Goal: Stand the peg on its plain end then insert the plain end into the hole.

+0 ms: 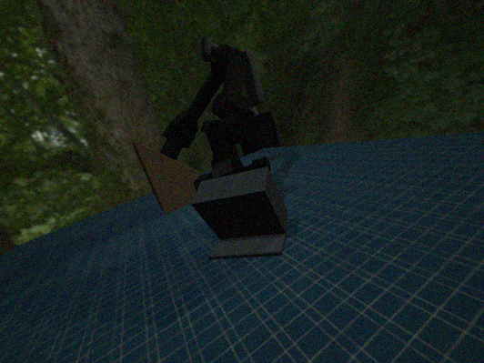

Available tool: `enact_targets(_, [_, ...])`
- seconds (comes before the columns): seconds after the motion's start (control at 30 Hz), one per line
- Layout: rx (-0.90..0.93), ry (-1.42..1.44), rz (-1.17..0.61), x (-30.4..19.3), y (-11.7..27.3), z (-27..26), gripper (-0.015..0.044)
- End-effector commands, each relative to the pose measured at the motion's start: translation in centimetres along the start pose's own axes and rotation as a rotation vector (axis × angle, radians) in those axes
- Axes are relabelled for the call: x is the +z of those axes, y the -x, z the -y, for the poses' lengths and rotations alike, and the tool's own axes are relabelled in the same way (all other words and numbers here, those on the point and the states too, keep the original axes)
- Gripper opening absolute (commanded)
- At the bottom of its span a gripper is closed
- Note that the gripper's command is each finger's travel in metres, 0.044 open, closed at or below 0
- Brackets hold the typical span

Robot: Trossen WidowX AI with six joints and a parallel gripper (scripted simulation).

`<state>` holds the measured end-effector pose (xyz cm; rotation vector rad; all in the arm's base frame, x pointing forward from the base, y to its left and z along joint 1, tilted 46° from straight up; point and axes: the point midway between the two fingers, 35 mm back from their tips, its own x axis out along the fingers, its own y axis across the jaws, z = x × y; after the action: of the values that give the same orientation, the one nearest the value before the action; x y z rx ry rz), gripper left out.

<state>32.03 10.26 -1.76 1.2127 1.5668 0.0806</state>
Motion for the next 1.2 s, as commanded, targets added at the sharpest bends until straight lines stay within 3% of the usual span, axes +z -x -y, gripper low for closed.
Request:
enact_targets(0.0, [-0.001,-0.005,0.001,0.01,-0.04,0.05,0.0110])
enact_targets(0.23, [-0.001,-0.005,0.001,0.01,-0.04,0.05,0.0110])
enact_targets(0.53, [-0.001,-0.005,0.001,0.01,-0.04,0.05,0.0050])
enact_targets(1.17, [0.000,0.000,0.111,-0.44,0.72,0.00,0.0049])
